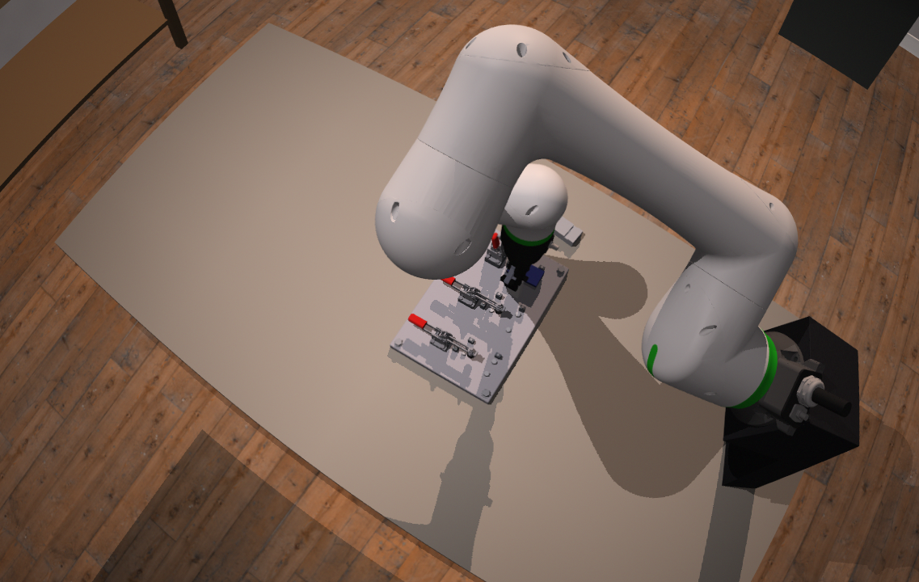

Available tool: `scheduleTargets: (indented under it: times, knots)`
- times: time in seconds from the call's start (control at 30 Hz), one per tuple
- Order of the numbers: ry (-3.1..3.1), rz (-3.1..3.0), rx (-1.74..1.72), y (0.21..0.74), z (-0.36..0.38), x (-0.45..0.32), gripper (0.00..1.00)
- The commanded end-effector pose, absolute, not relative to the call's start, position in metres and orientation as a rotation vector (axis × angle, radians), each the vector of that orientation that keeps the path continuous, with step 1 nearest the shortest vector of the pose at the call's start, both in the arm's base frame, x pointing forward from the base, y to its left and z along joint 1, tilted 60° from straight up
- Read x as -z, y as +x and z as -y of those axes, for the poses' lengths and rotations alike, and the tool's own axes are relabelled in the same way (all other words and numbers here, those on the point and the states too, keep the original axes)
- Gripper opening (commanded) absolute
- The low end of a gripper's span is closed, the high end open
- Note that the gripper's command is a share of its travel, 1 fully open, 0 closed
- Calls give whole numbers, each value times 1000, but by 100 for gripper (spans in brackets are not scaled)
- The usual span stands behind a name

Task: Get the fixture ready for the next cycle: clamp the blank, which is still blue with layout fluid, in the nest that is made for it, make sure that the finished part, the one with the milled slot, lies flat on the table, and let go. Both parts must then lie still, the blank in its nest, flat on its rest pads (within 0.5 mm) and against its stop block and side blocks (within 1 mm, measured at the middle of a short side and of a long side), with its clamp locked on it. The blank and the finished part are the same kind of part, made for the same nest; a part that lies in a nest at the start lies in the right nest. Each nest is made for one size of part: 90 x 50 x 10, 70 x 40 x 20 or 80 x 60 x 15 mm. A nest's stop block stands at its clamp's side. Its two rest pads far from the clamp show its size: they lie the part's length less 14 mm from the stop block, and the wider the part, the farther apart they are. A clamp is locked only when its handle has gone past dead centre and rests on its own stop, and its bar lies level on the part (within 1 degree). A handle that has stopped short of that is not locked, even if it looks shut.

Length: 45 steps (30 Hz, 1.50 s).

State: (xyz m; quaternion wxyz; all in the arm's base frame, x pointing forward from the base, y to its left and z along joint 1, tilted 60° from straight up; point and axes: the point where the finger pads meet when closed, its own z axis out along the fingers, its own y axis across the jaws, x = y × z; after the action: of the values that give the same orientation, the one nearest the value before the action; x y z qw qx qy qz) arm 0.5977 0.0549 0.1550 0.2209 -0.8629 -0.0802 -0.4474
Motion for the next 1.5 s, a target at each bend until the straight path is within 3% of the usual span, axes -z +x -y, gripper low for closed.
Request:
scheduleTargets:
  times: [0.0,1.47]
  knots:
    - [-2385,222,1237,598,-53,-154,0]
    - [-2385,222,1237,601,-45,-152,0]
